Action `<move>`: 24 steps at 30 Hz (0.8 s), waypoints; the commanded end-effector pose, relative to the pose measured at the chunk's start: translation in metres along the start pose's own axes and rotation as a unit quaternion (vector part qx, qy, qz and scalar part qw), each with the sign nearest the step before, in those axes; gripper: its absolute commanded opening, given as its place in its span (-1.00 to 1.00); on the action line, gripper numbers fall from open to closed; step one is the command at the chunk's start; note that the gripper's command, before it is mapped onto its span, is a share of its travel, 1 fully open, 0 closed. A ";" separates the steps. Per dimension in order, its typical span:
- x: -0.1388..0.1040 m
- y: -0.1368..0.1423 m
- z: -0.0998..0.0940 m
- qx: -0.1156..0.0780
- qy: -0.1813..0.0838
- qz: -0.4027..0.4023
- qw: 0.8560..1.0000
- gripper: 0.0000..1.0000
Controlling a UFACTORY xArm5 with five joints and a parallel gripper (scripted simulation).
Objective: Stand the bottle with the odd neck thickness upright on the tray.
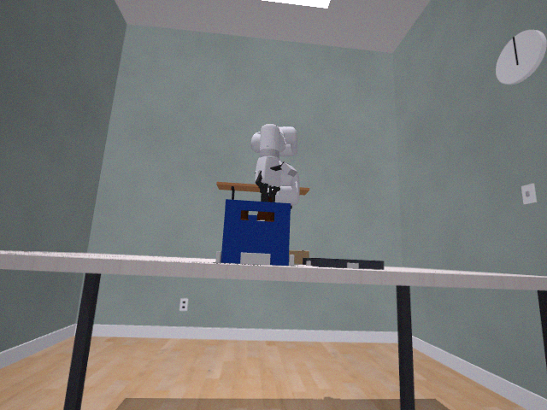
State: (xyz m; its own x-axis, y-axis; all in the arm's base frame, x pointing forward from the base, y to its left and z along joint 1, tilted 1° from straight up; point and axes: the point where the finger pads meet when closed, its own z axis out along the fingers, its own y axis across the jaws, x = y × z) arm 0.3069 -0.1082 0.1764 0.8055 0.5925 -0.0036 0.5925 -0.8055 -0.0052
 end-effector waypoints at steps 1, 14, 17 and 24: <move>0.001 0.001 -0.003 -0.001 0.001 0.000 1.000 -1.00; 0.001 0.001 -0.007 -0.001 0.001 0.000 1.000 -1.00; 0.001 0.001 -0.007 -0.001 0.001 0.000 1.000 -1.00; 0.001 0.001 -0.007 -0.001 0.001 0.000 1.000 -1.00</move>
State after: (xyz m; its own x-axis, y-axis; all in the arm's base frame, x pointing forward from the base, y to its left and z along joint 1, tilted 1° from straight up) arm 0.3068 -0.1081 0.1826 0.8055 0.5925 -0.0038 0.5925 -0.8055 -0.0055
